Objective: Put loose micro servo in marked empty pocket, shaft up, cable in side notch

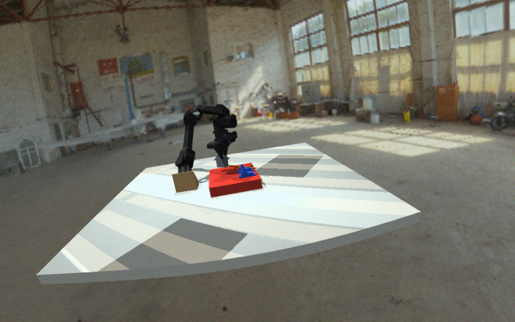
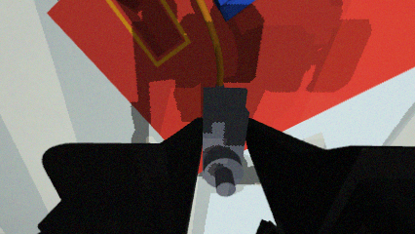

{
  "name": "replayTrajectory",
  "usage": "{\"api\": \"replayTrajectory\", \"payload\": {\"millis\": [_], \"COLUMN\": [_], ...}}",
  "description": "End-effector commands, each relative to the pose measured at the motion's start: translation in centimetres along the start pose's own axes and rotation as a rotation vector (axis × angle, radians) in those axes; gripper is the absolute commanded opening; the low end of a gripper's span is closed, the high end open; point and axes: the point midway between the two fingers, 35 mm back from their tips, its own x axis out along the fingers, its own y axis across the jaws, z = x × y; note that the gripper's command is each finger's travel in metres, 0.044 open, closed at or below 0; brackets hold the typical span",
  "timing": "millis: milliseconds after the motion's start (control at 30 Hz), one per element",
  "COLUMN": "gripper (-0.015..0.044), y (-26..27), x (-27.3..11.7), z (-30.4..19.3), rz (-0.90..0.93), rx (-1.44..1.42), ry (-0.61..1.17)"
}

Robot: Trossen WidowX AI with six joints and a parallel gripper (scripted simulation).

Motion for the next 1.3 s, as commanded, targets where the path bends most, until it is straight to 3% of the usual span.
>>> {"api": "replayTrajectory", "payload": {"millis": [0,200,767,1267], "gripper": [0.0,0.0,0.0,0.0], "y": [1.4,1.4,1.4,2.8], "x": [-0.1,-0.1,-0.1,-0.2], "z": [-0.9,-0.9,-0.9,1.2], "rz": [0.005,0.005,0.003,0.003], "rx": [0.003,-0.052,-0.583,-0.589], "ry": [-0.006,-0.006,-0.007,-0.008]}}
